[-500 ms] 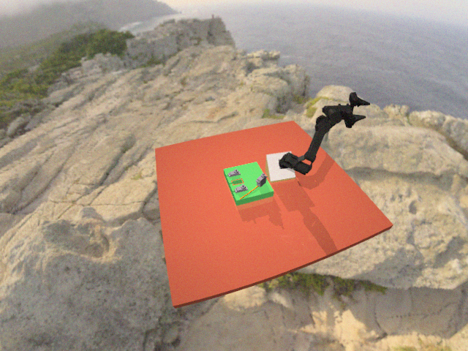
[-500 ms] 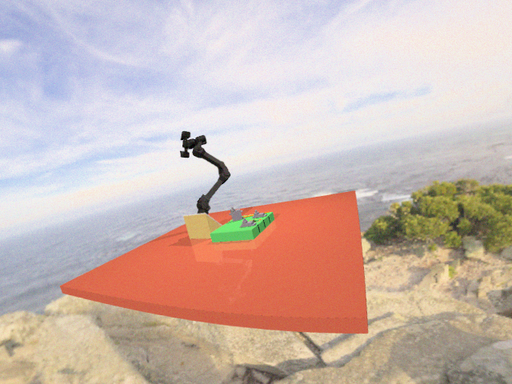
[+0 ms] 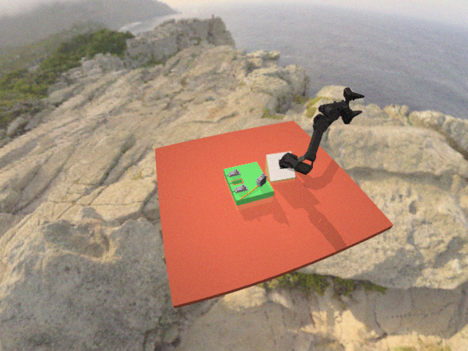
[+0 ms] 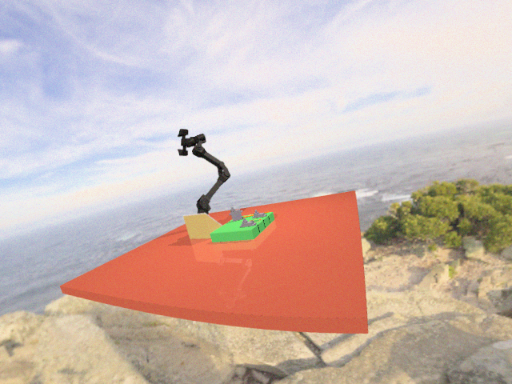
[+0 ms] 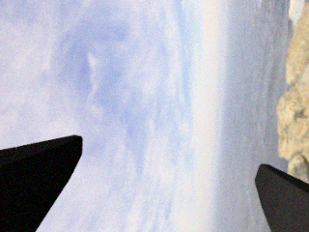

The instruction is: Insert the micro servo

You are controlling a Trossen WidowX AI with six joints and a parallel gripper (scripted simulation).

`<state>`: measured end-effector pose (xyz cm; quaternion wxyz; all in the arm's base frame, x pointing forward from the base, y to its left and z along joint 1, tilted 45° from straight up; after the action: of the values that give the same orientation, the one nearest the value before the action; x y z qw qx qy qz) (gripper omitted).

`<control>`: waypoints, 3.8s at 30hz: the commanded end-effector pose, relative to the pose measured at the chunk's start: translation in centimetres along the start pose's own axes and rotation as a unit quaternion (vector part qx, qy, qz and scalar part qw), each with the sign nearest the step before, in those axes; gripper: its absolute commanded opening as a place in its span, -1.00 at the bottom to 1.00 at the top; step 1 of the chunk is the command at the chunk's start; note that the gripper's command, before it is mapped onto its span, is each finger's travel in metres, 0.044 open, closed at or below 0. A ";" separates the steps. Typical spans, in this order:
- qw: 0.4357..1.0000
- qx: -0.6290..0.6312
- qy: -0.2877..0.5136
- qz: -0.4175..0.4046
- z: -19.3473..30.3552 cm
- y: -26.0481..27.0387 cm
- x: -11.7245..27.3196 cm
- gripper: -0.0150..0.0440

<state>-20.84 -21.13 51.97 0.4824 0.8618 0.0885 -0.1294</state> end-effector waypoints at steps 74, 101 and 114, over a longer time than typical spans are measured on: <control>0.460 0.457 0.505 -0.570 18.9 -2.4 34.3 1.00; 0.031 0.442 0.511 -0.736 13.4 -12.3 47.4 1.00; -0.182 0.382 0.484 -0.766 8.1 -17.7 50.9 1.00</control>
<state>21.18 -19.41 18.64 0.5473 -0.0780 -0.8326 -0.0346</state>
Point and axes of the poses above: the point midway between the two fingers, 35 mm back from their tips, its own x axis back along the fingers, its own y axis across the jaws, z = x × y, the point moved 4 cm from there along x, back along the fingers, and after that the axes turned 6 degrees about -x, right-handed, at the moved point
